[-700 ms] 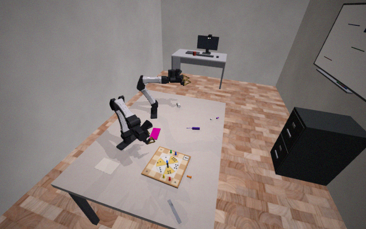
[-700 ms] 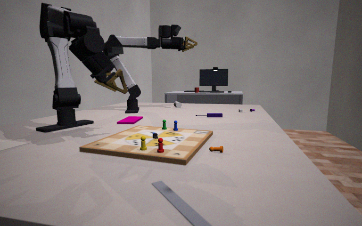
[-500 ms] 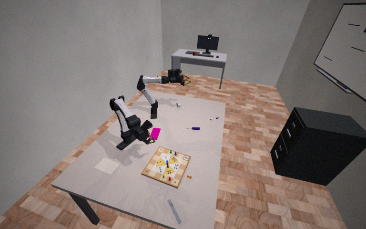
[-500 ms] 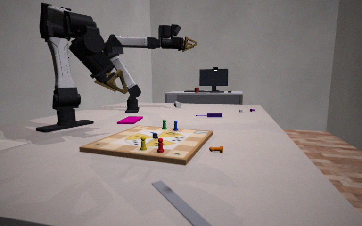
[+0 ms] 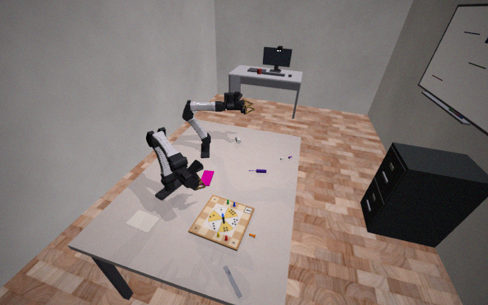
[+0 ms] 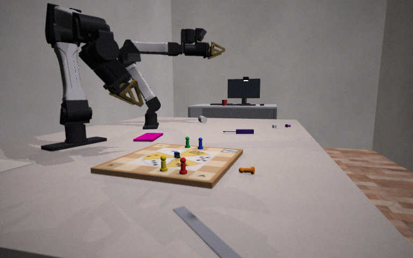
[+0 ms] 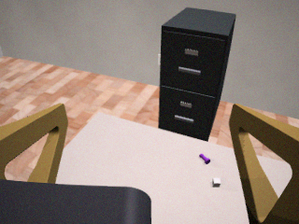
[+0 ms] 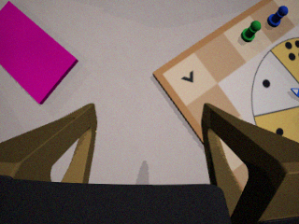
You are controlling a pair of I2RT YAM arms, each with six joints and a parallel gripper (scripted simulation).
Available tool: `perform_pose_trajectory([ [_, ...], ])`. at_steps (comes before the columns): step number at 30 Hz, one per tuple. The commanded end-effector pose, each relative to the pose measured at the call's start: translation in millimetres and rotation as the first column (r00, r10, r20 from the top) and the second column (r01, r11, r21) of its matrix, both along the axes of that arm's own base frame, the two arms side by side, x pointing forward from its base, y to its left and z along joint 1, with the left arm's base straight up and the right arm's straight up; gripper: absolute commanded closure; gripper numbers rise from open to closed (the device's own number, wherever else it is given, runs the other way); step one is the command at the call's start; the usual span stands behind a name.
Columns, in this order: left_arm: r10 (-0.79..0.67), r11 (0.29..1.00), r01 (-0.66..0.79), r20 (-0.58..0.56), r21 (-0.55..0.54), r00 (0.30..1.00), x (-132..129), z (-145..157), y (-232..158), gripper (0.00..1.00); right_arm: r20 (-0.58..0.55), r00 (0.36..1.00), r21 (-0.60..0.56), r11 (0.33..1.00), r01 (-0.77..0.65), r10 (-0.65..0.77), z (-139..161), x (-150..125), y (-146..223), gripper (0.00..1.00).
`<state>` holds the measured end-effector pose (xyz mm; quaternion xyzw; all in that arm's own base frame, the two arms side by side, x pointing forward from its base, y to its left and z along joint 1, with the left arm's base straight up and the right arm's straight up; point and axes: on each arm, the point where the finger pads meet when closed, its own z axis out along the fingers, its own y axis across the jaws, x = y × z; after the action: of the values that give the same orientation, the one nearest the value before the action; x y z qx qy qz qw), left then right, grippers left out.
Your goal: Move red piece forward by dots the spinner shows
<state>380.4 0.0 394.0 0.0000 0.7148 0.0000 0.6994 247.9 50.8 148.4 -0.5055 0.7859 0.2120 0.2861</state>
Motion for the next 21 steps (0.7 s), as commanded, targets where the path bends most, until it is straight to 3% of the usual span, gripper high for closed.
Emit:
perform_pose_trajectory([
  [1,0.0,1.0,0.0,0.011,0.0,1.0,-0.8,4.1,0.0,0.0,0.008,1.0,-0.001,1.0,0.0,0.0,1.8,1.0,-0.1,0.73],
  [14,0.0,1.0,0.0,0.011,0.0,1.0,-0.8,4.1,0.0,0.0,0.008,1.0,-0.001,1.0,0.0,0.0,1.8,1.0,-0.1,0.73],
  [15,0.0,1.0,0.0,0.011,0.0,1.0,-0.8,4.1,0.0,0.0,0.015,1.0,-0.024,1.0,0.016,-0.015,4.4,15.6,-3.5,0.73],
  [21,0.0,1.0,0.0,0.011,0.0,1.0,-0.8,4.1,0.0,0.0,-0.216,0.943,-0.14,0.963,0.228,-0.255,-9.2,23.1,-22.3,0.73],
])
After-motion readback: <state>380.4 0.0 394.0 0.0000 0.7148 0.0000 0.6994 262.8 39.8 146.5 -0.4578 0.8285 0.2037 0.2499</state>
